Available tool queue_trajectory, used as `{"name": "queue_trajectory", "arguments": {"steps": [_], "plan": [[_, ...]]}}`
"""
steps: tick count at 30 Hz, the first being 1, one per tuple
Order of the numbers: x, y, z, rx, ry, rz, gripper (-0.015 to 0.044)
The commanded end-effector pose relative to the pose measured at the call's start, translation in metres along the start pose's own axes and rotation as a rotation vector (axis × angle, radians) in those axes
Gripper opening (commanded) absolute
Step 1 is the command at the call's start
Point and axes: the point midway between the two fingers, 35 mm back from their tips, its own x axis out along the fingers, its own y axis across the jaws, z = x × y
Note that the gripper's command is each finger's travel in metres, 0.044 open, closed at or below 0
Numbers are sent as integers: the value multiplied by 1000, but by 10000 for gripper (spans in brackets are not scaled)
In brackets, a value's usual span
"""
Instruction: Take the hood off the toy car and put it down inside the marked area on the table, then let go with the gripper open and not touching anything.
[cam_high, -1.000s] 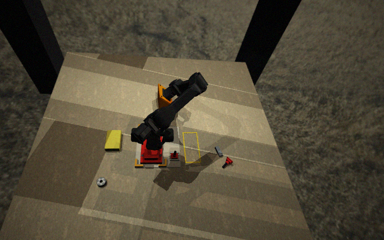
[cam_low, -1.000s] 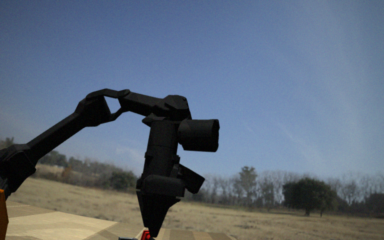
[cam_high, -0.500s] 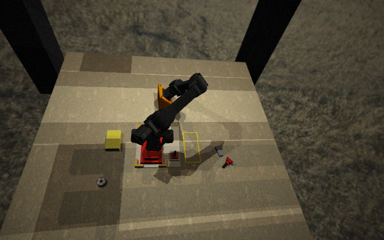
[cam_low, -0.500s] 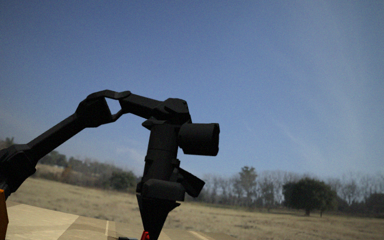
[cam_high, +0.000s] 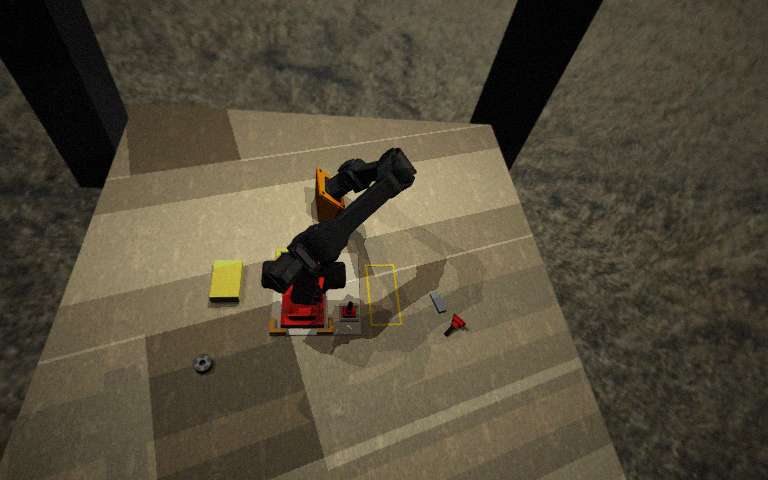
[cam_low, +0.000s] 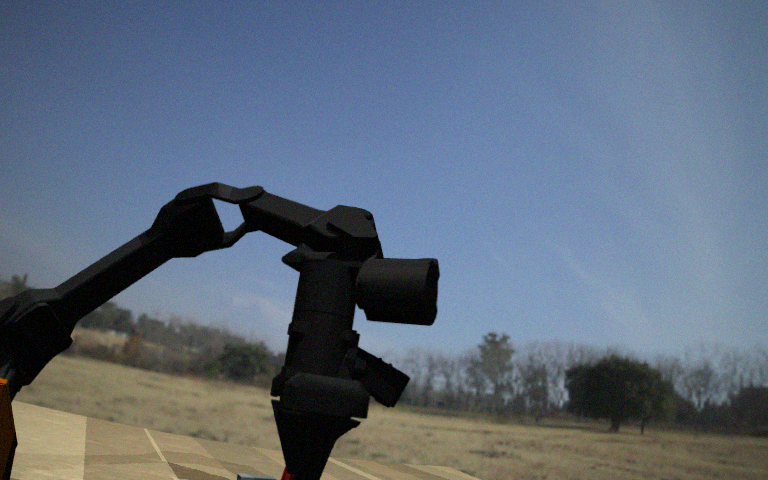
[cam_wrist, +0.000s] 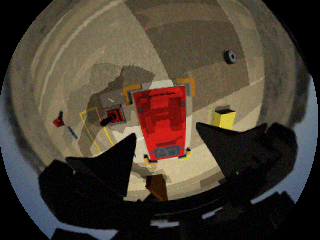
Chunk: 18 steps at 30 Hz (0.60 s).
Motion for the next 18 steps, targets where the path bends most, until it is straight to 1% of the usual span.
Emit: {"name": "queue_trajectory", "arguments": {"steps": [1,18], "plan": [[5,0,-1,7,4,6,440],[19,-1,-2,7,4,6,440]]}}
